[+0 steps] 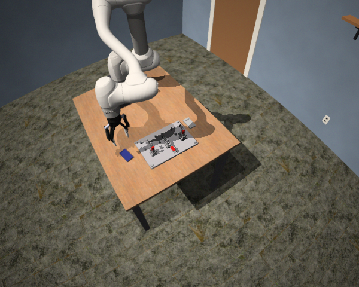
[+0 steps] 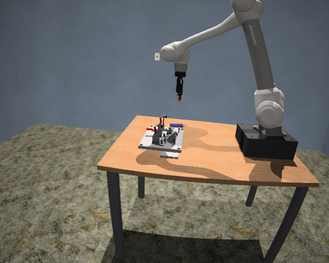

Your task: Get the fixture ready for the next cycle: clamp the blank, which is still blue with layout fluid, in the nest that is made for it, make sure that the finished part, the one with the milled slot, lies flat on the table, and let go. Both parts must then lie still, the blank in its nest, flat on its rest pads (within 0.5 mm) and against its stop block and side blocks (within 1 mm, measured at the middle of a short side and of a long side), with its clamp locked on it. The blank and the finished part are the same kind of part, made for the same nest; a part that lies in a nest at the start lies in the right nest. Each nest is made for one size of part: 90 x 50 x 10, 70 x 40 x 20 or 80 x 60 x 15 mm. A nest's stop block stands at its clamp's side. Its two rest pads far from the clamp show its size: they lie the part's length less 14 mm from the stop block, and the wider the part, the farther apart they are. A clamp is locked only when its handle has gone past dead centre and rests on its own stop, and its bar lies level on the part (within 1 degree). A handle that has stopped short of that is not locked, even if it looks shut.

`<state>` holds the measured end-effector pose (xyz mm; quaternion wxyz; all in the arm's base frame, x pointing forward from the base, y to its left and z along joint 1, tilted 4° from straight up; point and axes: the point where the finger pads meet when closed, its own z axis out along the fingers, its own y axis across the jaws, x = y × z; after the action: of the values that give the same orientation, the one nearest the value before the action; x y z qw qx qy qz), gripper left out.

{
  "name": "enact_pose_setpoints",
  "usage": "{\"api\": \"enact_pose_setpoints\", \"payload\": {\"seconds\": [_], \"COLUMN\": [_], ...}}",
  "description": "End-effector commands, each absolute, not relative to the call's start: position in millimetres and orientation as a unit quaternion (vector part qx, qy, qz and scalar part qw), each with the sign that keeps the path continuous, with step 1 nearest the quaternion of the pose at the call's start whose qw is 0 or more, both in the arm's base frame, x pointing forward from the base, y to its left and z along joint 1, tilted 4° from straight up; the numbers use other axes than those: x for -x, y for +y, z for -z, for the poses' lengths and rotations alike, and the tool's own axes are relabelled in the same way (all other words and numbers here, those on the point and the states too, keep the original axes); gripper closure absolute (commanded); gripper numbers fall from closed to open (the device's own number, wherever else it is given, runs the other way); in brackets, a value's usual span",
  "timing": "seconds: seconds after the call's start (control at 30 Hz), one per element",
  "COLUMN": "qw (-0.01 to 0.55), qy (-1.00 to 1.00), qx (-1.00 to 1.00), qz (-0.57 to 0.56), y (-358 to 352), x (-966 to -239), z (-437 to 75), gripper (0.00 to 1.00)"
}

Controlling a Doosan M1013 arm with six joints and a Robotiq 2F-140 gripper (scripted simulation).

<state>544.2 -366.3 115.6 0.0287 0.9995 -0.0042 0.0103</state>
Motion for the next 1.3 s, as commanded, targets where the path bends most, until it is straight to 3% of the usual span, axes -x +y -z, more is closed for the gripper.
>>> {"api": "enact_pose_setpoints", "payload": {"seconds": [0.0,0.8,1.27], "qw": [0.029,0.029,0.029], "qy": [-0.004,-0.004,-0.004], "qx": [-1.000,-1.000,-1.000], "qz": [-0.010,-0.010,-0.010], "y": [-367,-373,-374], "x": [-544,-546,-547], "z": [-107,-7,11], "gripper": [0.42,0.42,0.42]}}
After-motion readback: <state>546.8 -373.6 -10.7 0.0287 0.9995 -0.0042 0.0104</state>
